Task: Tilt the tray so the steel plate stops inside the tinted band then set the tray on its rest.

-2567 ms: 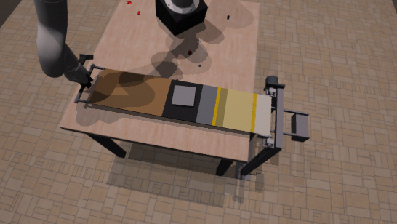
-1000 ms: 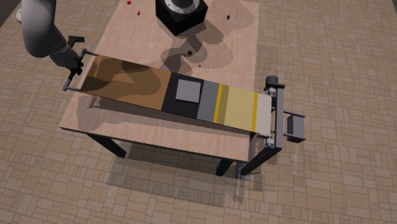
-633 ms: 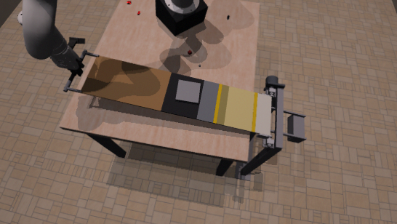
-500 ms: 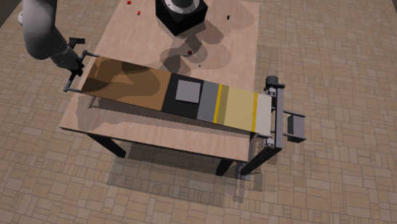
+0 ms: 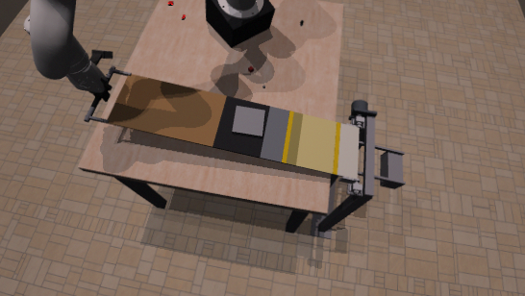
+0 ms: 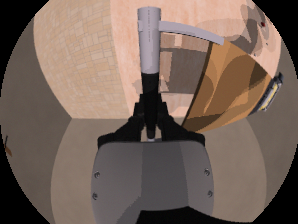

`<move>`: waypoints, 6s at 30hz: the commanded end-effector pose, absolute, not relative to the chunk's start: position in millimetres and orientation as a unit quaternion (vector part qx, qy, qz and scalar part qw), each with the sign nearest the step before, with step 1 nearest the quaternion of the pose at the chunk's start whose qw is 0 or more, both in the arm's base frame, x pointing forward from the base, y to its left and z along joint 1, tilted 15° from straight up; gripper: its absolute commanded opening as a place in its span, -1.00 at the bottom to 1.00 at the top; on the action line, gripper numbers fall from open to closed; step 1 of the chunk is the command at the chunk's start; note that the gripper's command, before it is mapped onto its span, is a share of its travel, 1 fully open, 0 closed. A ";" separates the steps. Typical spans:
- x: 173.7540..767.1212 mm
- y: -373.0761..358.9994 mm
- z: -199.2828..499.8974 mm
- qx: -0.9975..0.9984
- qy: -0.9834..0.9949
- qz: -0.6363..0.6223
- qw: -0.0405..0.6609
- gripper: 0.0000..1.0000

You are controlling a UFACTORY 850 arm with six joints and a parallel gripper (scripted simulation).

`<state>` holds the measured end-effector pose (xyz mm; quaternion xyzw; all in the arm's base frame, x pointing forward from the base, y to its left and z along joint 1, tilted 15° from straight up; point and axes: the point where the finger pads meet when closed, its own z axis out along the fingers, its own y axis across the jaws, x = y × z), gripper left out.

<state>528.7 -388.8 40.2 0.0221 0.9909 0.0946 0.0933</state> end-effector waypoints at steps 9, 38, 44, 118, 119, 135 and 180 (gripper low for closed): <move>526.5 -390.0 56.7 0.022 0.991 0.094 0.094 -1.00; 518.9 -389.8 97.7 0.022 0.991 0.094 0.094 -1.00; 529.7 -389.5 39.9 0.022 0.991 0.094 0.094 -1.00; 531.3 -389.2 31.4 0.022 0.991 0.094 0.094 -1.00; 532.4 -388.9 25.1 0.022 0.991 0.094 0.094 -1.00; 532.6 -388.8 24.0 0.022 0.991 0.094 0.094 -1.00; 530.9 -389.3 33.2 0.022 0.991 0.094 0.094 -1.00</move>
